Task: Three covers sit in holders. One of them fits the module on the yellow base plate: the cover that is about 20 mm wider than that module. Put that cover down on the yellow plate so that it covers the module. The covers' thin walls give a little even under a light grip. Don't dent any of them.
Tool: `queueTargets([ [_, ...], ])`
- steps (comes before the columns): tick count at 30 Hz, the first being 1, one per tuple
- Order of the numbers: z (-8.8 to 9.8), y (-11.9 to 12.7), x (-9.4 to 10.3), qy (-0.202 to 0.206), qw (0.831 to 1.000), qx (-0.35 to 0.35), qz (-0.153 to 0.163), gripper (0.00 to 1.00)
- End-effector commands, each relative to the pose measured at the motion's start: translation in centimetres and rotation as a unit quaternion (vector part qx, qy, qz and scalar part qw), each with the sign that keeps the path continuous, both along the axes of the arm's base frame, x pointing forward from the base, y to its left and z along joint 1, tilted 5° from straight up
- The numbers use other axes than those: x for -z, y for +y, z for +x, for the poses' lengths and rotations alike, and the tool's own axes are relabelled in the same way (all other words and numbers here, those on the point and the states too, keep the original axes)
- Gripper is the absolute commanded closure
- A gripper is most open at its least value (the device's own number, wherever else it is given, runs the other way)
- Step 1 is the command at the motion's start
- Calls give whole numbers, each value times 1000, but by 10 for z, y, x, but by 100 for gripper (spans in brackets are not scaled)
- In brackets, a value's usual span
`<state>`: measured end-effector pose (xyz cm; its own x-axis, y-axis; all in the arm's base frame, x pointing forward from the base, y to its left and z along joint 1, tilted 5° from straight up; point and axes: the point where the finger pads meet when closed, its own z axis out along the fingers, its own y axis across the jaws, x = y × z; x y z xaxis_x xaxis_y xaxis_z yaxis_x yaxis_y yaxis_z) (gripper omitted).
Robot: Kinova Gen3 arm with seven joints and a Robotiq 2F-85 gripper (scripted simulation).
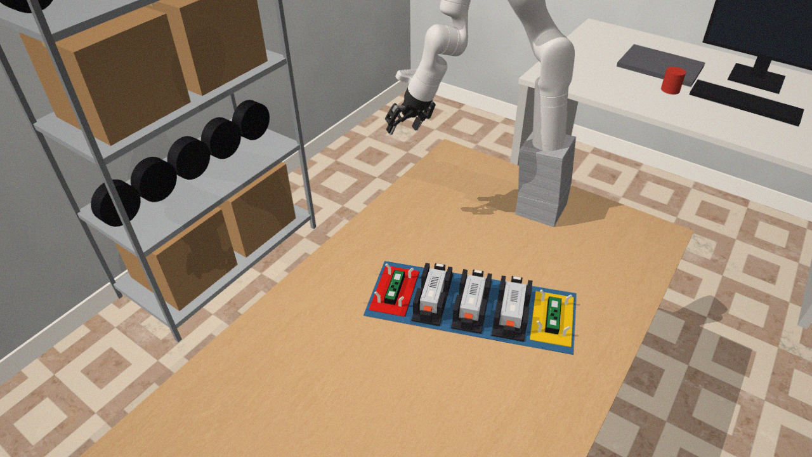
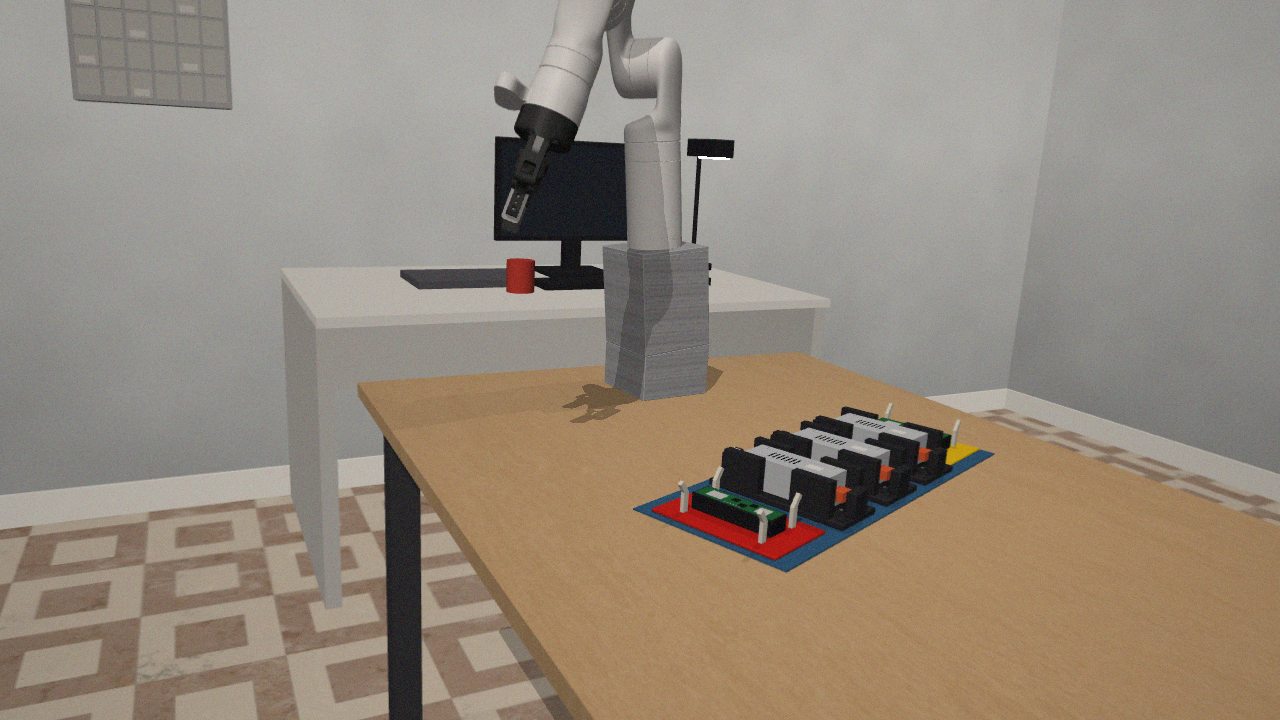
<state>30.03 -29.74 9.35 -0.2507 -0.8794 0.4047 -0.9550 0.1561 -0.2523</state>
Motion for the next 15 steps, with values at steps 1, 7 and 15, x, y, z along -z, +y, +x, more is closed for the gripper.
queueTargets([
  [1, 4, 8, 0, 6, 1000, 18, 10, 0],
  [7, 6, 13, 0, 2, 1000, 27, 14, 0],
  [15, 20, 59, 5, -8, 994, 100, 53, 0],
])
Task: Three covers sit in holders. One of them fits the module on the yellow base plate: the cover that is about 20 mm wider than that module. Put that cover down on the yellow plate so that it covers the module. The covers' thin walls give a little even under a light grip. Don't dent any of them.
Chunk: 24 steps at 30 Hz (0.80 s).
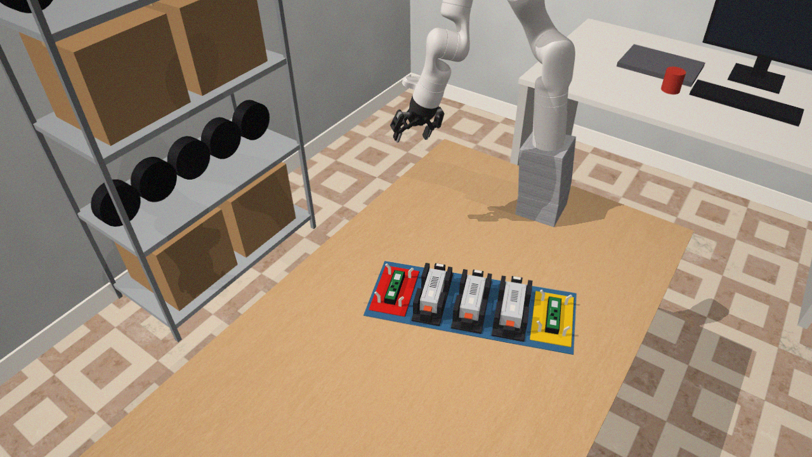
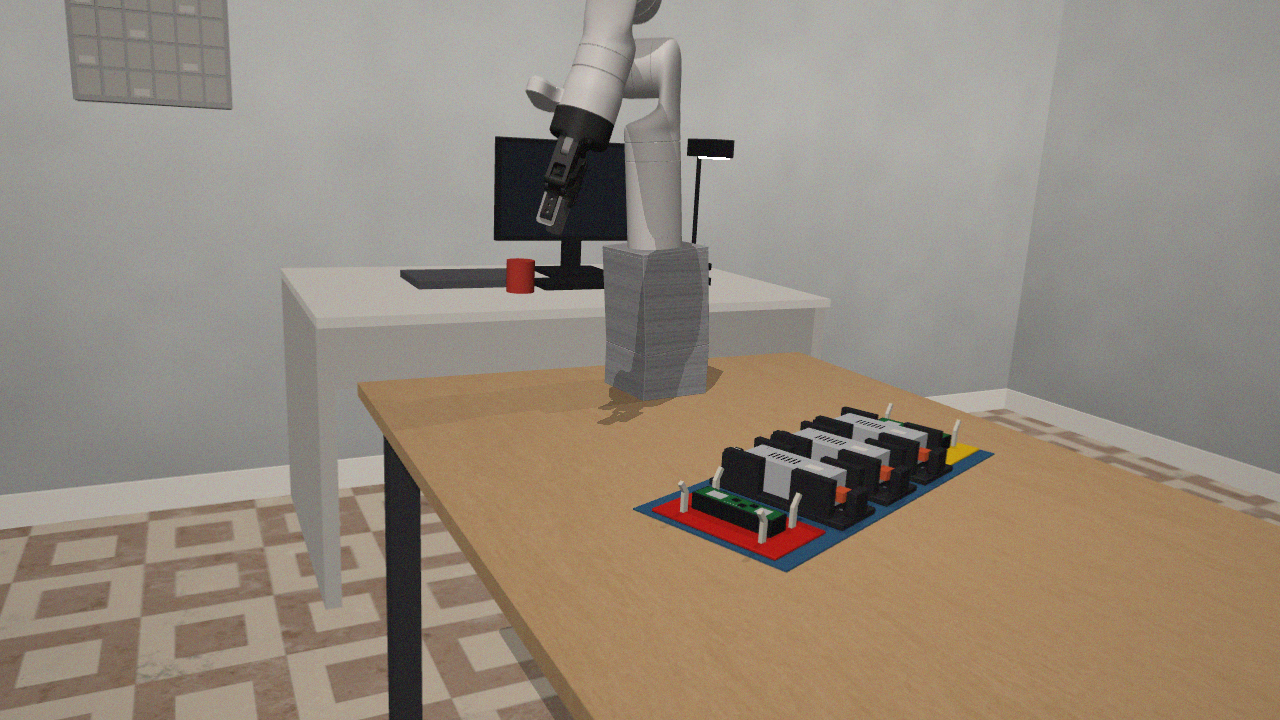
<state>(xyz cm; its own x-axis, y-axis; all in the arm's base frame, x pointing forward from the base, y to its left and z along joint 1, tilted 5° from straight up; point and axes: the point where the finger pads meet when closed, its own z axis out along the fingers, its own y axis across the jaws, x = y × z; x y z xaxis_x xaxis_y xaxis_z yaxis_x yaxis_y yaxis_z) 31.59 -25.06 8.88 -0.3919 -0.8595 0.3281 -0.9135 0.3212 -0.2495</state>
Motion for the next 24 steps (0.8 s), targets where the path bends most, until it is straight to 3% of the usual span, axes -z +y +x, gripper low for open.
queueTargets([
  [1, 7, 18, 1, 0, 999, 32, 17, 0],
  [8, 7, 18, 1, 0, 999, 32, 17, 0],
  [18, 24, 75, 8, -13, 990, 124, 65, 0],
  [24, 24, 75, 8, -13, 990, 124, 65, 0],
])
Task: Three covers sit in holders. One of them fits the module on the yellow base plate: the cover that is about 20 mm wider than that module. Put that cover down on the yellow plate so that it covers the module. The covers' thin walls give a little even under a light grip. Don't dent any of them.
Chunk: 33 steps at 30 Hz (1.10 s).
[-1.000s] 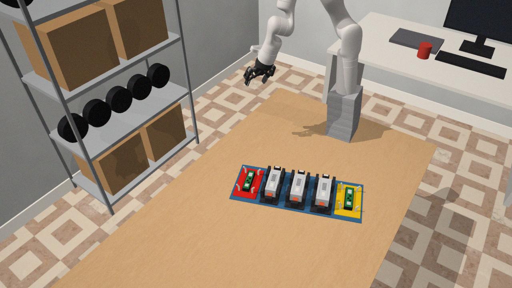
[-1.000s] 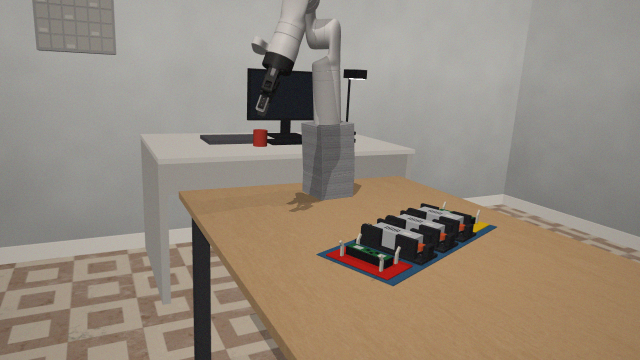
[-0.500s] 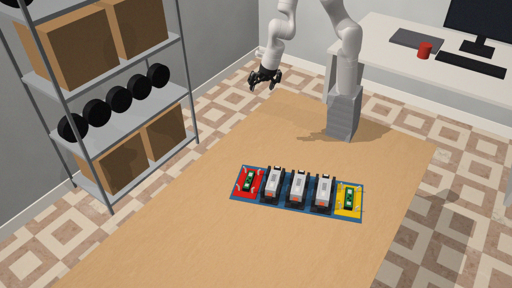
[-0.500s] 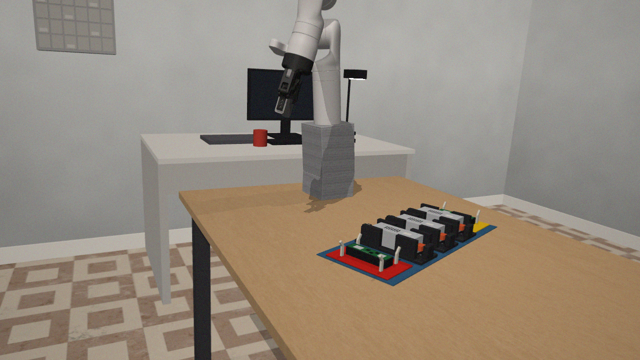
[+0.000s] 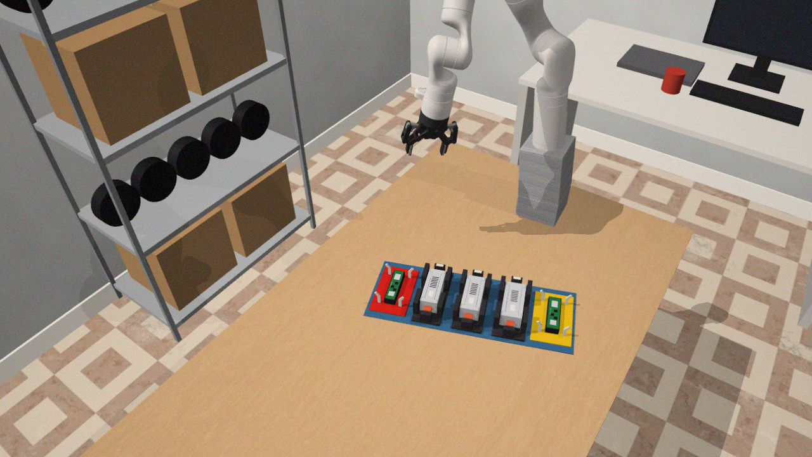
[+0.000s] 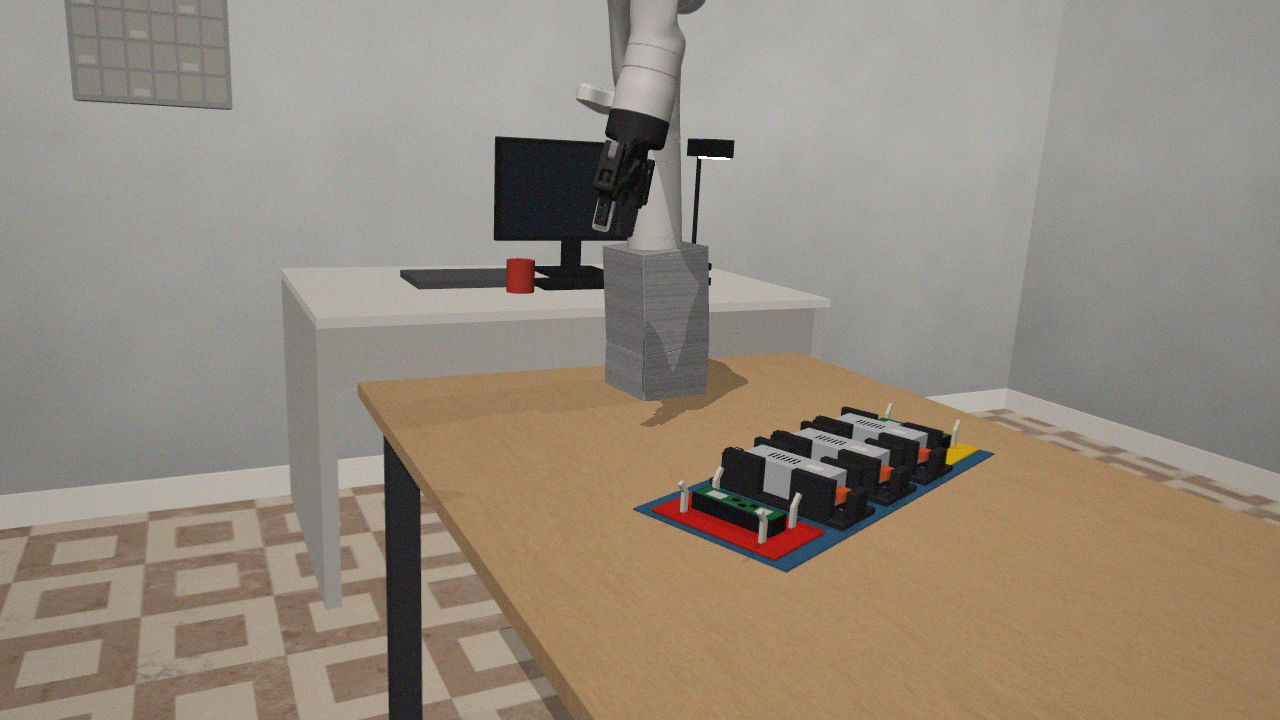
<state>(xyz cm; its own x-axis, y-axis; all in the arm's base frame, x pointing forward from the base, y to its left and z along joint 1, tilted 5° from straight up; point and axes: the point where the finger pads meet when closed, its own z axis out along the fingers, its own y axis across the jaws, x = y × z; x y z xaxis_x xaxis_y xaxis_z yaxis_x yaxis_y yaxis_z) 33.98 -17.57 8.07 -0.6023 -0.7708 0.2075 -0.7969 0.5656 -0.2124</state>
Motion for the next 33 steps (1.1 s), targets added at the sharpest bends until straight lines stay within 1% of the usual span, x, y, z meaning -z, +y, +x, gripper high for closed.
queueTargets([
  [1, 0, 0, -1, -1, 1000, 0, 0, 0],
  [11, 18, 57, 6, -13, 995, 92, 48, 0],
  [18, 18, 57, 6, -13, 995, 92, 48, 0],
  [28, 36, 114, 12, -26, 978, 183, 95, 0],
  [33, 36, 114, 12, -26, 978, 183, 95, 0],
])
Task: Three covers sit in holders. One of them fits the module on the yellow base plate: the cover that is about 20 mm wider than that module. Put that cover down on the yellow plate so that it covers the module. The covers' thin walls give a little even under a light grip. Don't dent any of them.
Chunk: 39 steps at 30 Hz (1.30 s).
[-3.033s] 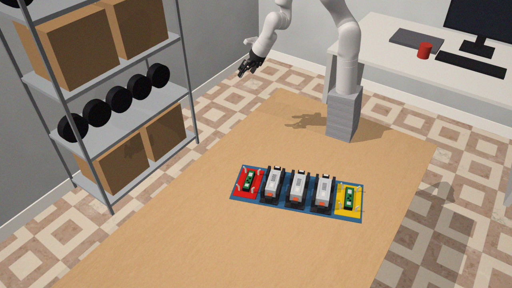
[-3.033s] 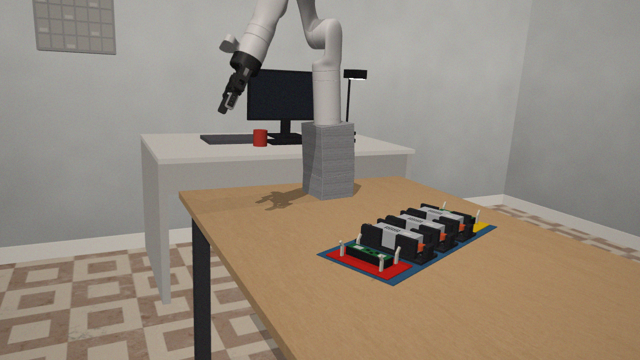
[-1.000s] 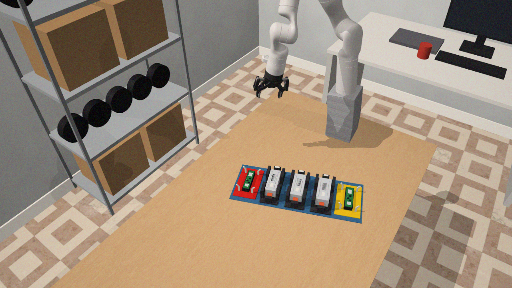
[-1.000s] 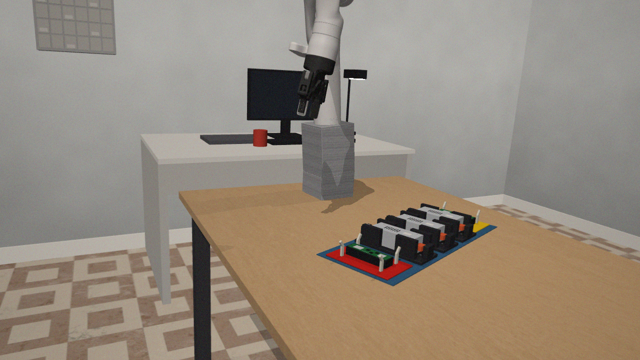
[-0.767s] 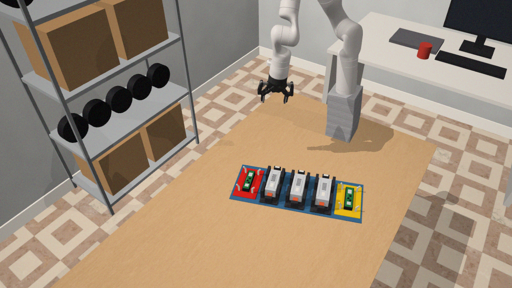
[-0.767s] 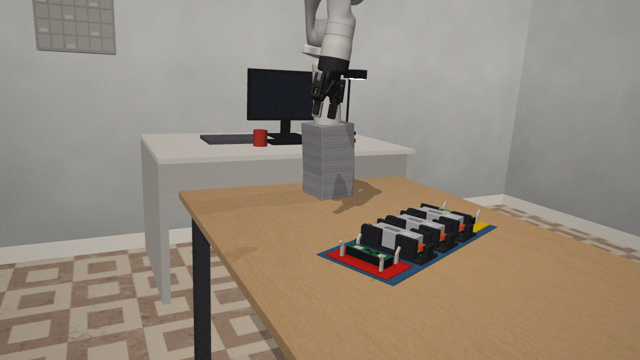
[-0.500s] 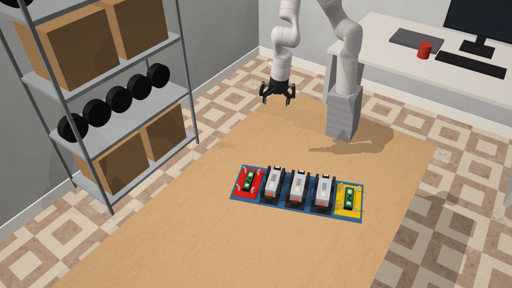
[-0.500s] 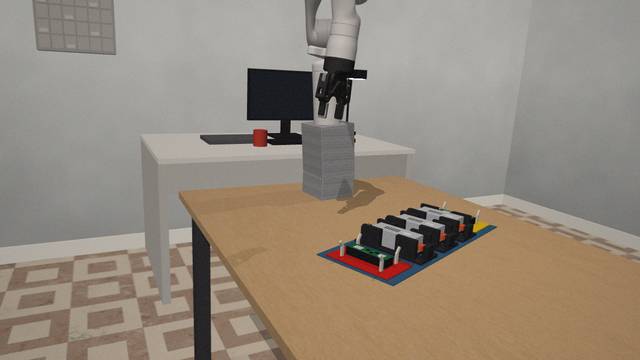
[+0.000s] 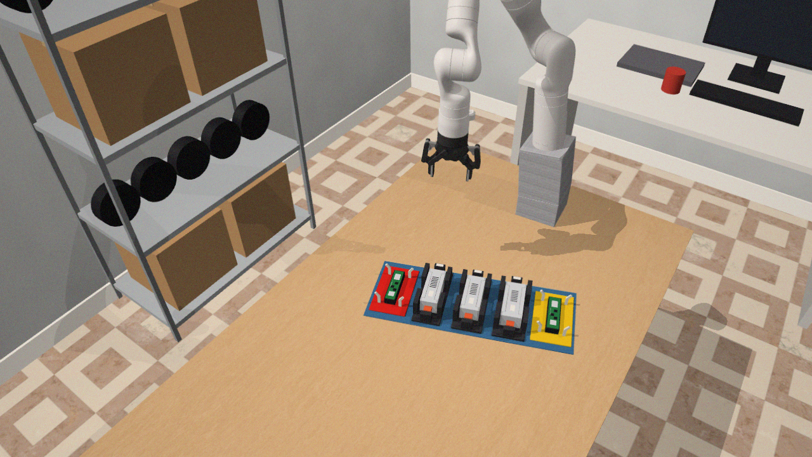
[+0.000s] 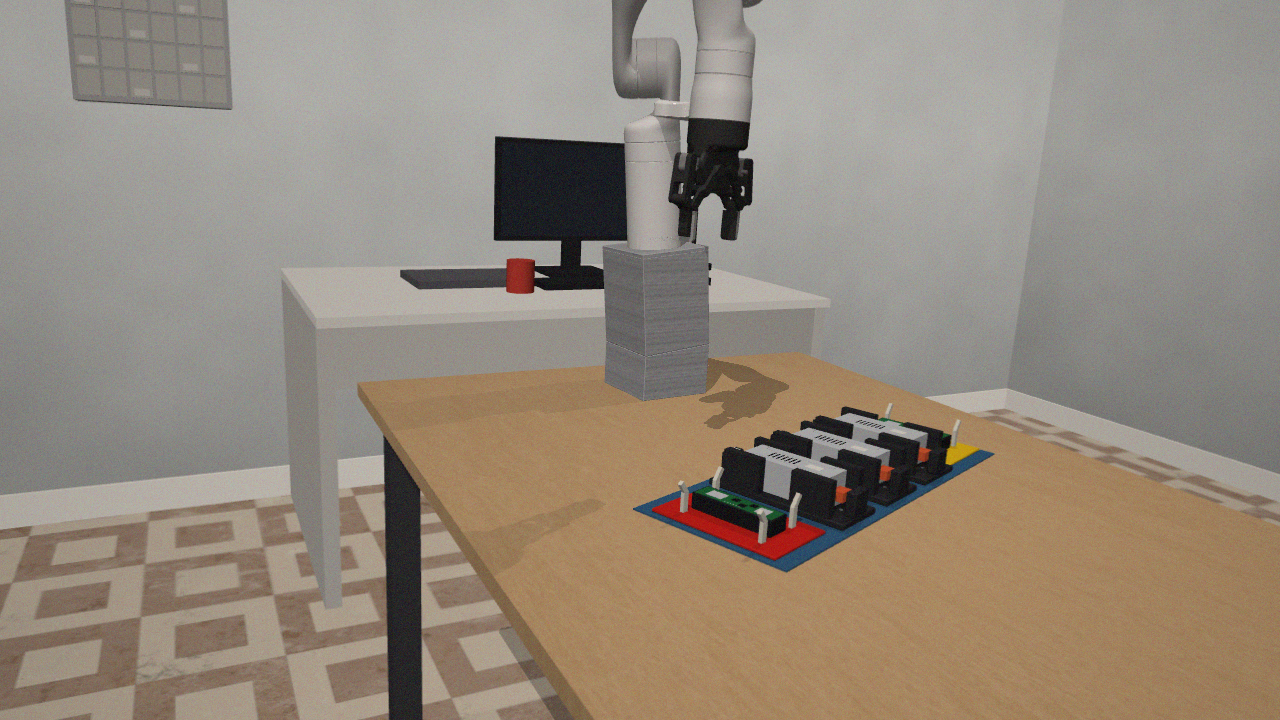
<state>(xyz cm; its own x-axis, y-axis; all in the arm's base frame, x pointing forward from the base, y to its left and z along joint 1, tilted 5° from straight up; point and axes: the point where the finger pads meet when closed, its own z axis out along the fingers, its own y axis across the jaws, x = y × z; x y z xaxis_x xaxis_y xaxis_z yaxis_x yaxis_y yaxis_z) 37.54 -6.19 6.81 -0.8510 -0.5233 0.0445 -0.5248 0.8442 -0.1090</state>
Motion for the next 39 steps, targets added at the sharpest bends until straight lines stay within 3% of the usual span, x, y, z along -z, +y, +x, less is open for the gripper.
queueTargets([
  [1, 0, 0, -1, -1, 1000, 0, 0, 0],
  [12, 18, 57, 6, -4, 1000, 26, 14, 0],
  [19, 18, 57, 6, -4, 1000, 26, 14, 0],
  [29, 36, 114, 12, -4, 1000, 26, 14, 0],
  [36, 36, 114, 12, -4, 1000, 26, 14, 0],
  [39, 40, 125, 13, -4, 1000, 26, 14, 0],
])
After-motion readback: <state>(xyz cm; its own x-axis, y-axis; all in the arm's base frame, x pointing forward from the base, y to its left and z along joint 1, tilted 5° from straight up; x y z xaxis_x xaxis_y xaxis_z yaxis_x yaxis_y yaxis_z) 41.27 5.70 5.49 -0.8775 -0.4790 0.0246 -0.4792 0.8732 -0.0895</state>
